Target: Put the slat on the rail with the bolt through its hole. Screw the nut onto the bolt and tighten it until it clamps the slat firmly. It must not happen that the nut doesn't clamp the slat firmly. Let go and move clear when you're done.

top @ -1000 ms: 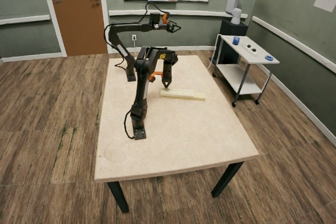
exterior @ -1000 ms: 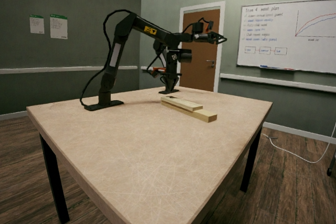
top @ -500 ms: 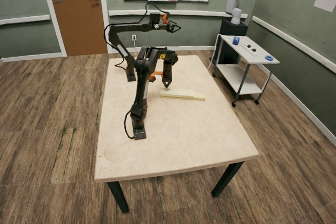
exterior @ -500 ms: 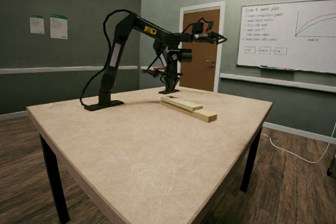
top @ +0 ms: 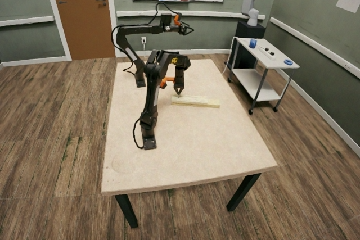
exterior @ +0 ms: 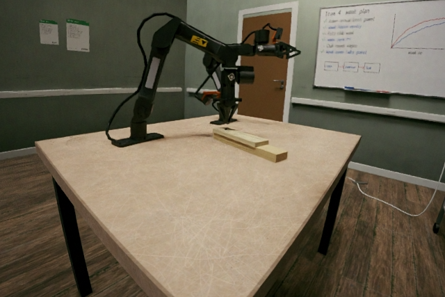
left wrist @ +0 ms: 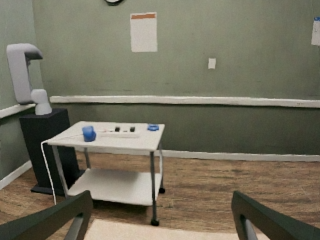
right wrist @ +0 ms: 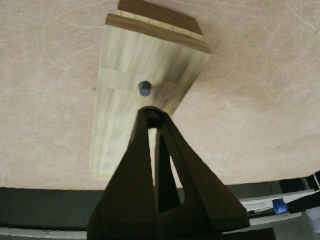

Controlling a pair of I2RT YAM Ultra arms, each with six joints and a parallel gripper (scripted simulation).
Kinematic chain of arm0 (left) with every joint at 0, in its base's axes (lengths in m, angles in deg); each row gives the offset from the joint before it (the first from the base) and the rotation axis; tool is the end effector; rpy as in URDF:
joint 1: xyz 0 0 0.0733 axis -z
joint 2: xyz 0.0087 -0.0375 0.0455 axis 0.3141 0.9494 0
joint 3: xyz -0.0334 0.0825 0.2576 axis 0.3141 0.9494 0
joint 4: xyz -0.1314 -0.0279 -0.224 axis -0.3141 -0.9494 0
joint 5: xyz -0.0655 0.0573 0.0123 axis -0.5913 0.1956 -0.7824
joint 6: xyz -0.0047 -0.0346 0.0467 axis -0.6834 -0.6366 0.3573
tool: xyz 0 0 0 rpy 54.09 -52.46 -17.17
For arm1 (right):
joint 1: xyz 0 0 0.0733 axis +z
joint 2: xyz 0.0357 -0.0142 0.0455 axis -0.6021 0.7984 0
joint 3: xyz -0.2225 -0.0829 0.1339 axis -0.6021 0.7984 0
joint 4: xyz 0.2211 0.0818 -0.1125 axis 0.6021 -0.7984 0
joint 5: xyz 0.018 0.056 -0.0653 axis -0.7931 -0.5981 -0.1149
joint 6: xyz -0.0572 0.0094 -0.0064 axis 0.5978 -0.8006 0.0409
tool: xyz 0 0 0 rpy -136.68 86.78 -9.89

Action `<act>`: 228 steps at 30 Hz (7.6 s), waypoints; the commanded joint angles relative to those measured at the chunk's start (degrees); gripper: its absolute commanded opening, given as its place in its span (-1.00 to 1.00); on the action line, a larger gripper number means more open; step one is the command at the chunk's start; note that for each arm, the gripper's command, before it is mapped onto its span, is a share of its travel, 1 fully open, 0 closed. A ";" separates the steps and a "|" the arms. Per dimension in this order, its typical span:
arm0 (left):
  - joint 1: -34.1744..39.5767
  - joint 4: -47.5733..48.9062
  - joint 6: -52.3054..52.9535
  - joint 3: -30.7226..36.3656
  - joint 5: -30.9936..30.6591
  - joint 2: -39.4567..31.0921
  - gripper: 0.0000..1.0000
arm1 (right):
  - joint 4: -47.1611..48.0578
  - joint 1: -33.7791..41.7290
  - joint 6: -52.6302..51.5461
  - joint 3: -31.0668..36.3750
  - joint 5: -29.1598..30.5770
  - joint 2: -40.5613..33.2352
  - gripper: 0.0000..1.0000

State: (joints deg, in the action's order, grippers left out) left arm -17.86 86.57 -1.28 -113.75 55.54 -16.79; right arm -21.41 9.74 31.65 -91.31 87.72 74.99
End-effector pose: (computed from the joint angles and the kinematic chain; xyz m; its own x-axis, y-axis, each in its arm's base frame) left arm 0.2484 -0.0005 0.4032 -0.0246 -0.0011 -0.9997 -0.0019 1.0000 -0.0011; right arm 0.2332 0.2493 0.2164 0.9612 -0.2755 0.0133 -0.2751 -0.9611 -0.0228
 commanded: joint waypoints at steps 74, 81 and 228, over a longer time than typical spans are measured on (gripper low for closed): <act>-0.43 1.08 0.09 -0.29 -0.53 -0.74 1.00 | -4.02 -3.34 1.14 -1.96 -0.05 -1.63 -0.75; -0.43 1.08 0.09 -0.29 -0.53 -0.74 1.00 | -3.38 -3.14 0.74 -1.46 -0.07 -1.04 -0.75; -0.43 1.08 0.09 -0.29 -0.53 -0.74 1.00 | -4.14 -3.19 1.15 -2.39 -0.06 -1.32 -0.75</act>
State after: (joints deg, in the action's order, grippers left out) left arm -17.86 86.57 -1.28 -113.75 55.54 -16.79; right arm -24.12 6.81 32.13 -91.62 87.72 76.12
